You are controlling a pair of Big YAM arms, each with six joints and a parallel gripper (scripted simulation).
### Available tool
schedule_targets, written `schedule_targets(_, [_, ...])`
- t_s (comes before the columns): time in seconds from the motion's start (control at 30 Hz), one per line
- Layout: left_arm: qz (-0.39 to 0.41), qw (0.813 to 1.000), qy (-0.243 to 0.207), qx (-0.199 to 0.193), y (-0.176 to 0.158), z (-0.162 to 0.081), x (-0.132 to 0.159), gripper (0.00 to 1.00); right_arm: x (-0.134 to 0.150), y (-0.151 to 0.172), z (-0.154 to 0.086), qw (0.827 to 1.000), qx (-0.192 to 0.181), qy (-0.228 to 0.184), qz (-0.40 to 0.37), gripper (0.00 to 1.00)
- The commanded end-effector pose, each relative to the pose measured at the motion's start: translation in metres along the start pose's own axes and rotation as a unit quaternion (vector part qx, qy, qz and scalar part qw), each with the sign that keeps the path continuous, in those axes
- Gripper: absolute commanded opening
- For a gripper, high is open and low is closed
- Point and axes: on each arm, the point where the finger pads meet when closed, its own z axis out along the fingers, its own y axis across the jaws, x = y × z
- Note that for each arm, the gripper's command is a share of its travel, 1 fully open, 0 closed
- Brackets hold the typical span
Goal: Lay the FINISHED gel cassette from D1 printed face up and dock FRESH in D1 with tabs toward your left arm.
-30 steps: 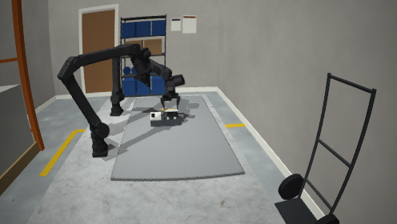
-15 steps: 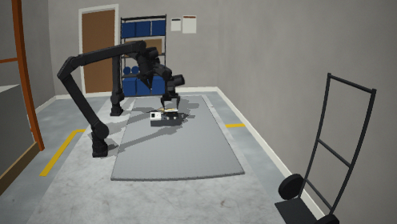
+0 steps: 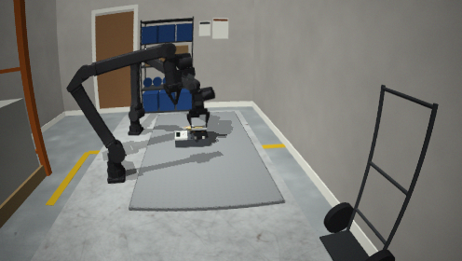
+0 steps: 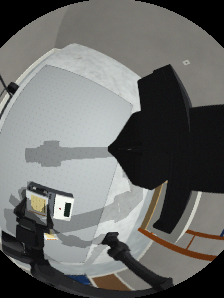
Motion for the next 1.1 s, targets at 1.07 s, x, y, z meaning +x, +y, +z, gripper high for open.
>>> schedule_targets(1.07, [0.006, 1.000, -0.004, -0.006, 0.002, -0.001, -0.002, 0.00, 0.014, -0.155, -0.012, 0.983, -0.034, 0.046, 0.176, 0.00])
